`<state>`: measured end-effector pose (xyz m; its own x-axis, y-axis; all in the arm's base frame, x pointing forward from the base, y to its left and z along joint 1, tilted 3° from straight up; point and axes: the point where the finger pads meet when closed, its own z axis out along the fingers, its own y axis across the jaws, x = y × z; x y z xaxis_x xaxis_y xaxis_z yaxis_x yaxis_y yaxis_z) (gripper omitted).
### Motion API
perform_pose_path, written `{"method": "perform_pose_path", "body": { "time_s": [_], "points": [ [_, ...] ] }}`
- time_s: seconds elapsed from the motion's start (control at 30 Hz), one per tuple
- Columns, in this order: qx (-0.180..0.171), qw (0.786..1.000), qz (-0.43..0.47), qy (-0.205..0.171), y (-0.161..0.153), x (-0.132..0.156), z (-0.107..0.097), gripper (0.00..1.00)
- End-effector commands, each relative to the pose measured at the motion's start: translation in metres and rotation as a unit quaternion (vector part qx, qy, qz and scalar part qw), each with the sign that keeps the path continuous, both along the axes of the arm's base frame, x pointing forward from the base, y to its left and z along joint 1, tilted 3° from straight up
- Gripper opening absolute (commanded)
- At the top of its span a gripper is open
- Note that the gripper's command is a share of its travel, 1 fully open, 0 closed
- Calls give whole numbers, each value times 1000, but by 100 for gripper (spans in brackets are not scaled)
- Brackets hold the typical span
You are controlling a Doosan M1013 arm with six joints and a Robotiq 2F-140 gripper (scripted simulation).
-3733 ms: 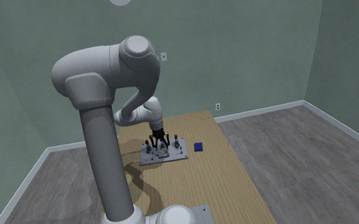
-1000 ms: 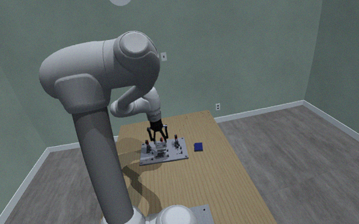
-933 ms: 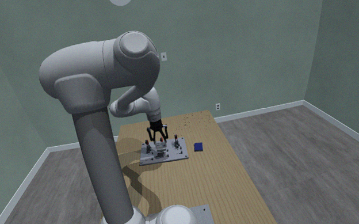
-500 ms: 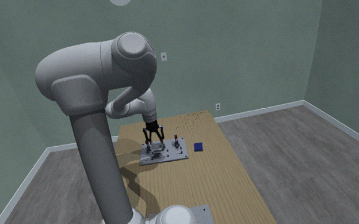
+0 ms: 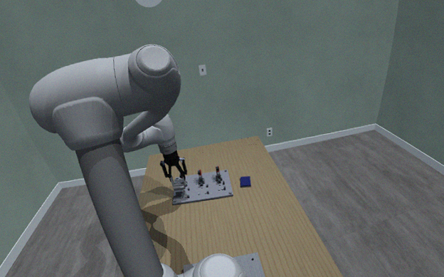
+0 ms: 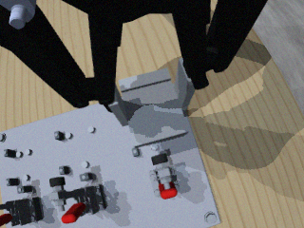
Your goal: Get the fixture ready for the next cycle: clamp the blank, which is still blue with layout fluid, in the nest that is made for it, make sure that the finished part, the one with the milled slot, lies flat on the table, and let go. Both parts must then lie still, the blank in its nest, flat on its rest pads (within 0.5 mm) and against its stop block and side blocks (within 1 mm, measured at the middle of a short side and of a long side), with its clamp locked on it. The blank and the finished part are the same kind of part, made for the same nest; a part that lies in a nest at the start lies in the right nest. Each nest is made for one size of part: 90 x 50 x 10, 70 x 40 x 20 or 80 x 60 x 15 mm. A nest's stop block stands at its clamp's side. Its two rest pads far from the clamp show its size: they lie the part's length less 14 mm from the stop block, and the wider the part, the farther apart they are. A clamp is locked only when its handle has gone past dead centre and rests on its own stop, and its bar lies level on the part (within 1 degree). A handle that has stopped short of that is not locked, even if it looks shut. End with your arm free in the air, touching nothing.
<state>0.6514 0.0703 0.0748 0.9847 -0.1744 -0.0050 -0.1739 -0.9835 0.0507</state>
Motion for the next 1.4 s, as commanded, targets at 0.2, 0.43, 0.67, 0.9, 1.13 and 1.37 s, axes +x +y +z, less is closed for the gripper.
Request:
{"method": "perform_pose_path", "body": {
  "time_s": [0.2, 0.43, 0.67, 0.9, 1.13, 1.37],
  "points": [
    [0, 1000, 0, 0, 69, 13, -3, 0],
    [0, 1000, 0, 0, 96, 17, -5, 0],
    [0, 1000, 0, 0, 114, 21, -6, 0],
    [0, 1000, 0, 0, 115, 21, -6, 0],
    [0, 1000, 0, 0, 115, 21, -6, 0],
    [0, 1000, 0, 0, 115, 21, -6, 0]
  ]
}}
